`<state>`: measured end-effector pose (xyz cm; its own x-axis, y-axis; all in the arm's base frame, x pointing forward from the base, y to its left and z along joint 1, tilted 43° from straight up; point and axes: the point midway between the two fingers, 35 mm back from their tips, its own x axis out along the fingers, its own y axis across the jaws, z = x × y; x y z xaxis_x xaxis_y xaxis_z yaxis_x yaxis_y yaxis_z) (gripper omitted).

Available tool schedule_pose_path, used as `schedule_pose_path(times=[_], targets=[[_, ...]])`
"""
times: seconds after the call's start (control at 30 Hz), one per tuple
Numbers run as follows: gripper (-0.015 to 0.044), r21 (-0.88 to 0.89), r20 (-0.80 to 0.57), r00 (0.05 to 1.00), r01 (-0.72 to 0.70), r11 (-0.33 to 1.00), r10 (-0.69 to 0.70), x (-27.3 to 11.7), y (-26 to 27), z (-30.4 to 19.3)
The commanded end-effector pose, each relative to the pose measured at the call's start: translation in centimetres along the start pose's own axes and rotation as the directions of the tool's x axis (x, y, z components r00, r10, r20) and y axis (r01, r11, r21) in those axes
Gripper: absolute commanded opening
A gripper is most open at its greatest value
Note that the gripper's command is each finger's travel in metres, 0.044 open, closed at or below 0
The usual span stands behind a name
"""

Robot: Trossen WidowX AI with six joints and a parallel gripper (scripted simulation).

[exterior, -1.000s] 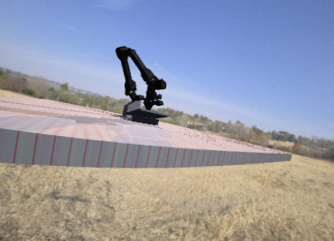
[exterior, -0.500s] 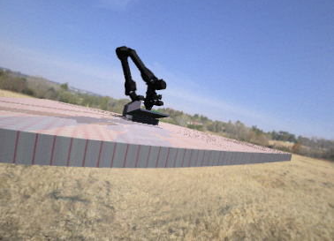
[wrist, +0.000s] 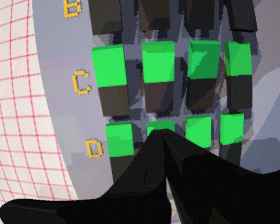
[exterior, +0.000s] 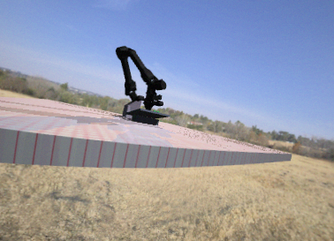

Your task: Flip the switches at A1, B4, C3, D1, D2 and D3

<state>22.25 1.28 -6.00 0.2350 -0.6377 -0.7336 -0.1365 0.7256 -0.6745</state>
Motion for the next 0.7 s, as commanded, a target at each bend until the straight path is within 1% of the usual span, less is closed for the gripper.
schedule_pose_path(times=[0.0, 0.27, 0.3, 0.4, 0.47, 0.67], targets=[[0.0000, -0.007, -0.002, 1.000, 0.007, 1.000, -0.007, 0.1, -0.1, -0.1], [0.0000, -0.001, 0.000, 1.000, 0.000, 1.000, 0.000, -0.1, 0.0, 0.0], [0.0000, -0.002, 0.002, 1.000, -0.001, 1.000, 0.001, -0.7, 0.1, 0.0], [0.0000, -0.006, 0.016, 1.000, 0.000, 1.000, 0.000, -4.4, 0.2, -0.1], [0.0000, -0.007, 0.023, 1.000, 0.003, 1.000, -0.003, -6.2, 0.1, -0.3], [0.0000, -0.008, 0.023, 1.000, 0.004, 1.000, -0.003, -6.4, 0.0, -0.4]])
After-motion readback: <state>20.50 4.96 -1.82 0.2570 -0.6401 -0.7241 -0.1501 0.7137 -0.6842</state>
